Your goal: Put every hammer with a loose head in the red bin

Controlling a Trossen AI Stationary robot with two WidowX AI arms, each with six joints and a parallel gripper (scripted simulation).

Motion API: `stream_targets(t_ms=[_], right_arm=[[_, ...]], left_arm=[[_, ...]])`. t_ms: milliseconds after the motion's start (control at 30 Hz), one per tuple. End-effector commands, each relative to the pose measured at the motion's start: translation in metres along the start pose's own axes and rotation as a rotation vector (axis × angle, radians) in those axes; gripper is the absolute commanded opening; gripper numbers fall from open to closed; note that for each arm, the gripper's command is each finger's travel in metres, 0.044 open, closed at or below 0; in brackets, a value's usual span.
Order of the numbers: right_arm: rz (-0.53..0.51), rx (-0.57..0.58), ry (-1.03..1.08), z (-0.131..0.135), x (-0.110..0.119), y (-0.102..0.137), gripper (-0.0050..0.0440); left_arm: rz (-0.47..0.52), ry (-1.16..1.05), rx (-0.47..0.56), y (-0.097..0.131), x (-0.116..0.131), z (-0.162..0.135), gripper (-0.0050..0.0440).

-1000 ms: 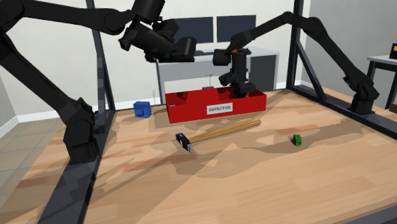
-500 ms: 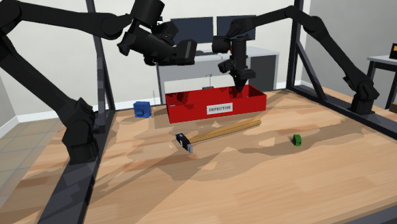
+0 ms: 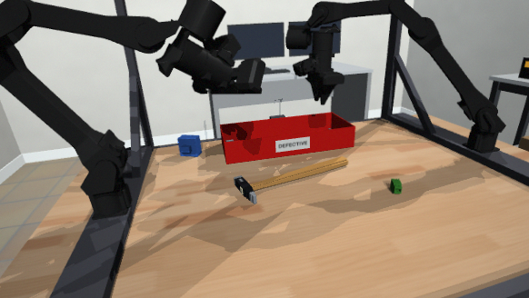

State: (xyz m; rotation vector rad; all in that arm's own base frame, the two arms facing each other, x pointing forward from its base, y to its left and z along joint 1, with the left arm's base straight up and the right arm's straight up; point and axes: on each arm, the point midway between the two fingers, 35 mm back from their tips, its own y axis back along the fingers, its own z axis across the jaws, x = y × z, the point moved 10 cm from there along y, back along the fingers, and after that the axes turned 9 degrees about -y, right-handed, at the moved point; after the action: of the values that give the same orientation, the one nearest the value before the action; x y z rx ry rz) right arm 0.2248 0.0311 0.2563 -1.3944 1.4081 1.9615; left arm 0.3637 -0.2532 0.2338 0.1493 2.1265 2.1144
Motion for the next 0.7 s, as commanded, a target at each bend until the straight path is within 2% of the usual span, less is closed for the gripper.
stream_targets(t_ms=[0, 133, 200, 567, 667], right_arm=[[0.094, 0.047, 0.012, -0.015, -0.002, 0.001, 0.024], [0.221, 0.066, 0.01, -0.028, 0.006, 0.001, 0.024], [0.221, 0.066, 0.01, -0.028, 0.006, 0.001, 0.024], [0.567, 0.038, -0.013, -0.06, 0.027, 0.01, 0.024], [0.653, 0.01, -0.023, -0.068, 0.033, 0.014, 0.024]], left_arm=[[-0.088, -0.004, 0.013, 0.021, 0.022, -0.005, 0.024], [-0.143, -0.003, 0.002, 0.019, 0.042, -0.011, 0.024], [-0.143, -0.003, 0.002, 0.019, 0.042, -0.011, 0.024], [-0.319, -0.002, -0.033, 0.01, 0.105, -0.026, 0.024], [-0.344, -0.001, -0.036, 0.008, 0.114, -0.028, 0.024]])
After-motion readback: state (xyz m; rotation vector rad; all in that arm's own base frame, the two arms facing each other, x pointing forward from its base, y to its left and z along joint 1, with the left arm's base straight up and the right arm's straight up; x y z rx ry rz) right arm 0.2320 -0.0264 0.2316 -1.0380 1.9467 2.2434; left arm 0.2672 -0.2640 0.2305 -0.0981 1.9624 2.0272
